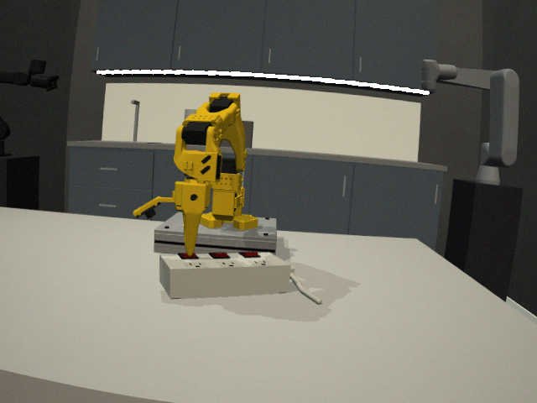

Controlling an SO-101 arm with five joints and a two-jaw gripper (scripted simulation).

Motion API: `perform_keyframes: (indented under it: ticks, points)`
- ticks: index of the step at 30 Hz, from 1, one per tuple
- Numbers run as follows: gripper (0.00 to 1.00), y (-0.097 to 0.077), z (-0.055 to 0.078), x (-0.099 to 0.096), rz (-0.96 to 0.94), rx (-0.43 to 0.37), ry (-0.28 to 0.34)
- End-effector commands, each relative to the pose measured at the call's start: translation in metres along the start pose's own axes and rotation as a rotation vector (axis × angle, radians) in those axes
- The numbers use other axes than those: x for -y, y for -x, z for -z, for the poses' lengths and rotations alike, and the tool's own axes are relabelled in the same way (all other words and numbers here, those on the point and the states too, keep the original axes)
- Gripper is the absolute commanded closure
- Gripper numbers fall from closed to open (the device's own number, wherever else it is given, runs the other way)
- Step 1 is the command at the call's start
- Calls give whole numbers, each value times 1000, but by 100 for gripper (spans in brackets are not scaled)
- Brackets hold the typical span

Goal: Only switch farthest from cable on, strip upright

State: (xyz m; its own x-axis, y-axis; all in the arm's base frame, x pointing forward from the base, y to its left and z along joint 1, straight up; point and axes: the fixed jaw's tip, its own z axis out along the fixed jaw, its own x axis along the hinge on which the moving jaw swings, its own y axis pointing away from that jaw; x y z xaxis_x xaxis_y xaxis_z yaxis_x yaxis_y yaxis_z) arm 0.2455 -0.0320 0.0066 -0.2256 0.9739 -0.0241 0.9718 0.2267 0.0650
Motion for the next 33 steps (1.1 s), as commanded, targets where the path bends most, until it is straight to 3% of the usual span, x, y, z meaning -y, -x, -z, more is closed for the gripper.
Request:
perform_keyframes:
  ticks: [1, 33]
  points:
    - [100, -2, -15, 13, -13, -25, -67]
    - [100, -3, -22, 18, -16, -24, -68]
